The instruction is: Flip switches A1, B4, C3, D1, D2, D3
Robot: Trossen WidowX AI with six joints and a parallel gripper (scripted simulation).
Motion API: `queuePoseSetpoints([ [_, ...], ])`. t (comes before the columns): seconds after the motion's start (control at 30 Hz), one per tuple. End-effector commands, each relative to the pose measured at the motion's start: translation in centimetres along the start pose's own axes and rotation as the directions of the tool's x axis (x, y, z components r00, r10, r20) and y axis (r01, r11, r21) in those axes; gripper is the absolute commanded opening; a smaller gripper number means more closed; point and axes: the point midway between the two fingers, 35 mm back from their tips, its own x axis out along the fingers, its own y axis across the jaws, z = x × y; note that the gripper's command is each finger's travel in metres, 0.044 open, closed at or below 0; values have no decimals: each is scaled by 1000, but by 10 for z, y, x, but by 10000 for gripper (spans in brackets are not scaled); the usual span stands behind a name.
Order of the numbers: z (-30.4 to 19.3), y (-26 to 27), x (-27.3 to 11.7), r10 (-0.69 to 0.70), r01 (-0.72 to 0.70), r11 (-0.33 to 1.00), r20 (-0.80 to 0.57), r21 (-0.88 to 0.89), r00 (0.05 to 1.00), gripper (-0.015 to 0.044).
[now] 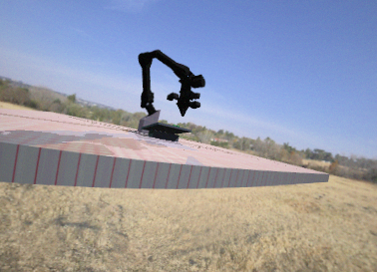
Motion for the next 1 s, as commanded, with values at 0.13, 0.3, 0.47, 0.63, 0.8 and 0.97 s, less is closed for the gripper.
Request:
queuePoseSetpoints([
  [0.13,-29,-52,-5,3,-3,1000,-6,9,1000,0],
  [0.3,-41,-66,-4,1,-1,1000,-7,9,1000,0],
  [0.47,-40,-67,28,0,0,1000,-31,9,1000,0],
  [0.63,-40,-67,31,0,1,1000,-33,9,999,0],
  [0.8,-40,-67,41,-1,1,1000,-33,9,999,0],
  [0.97,-40,-67,43,-1,1,1000,-33,9,999,0],
])
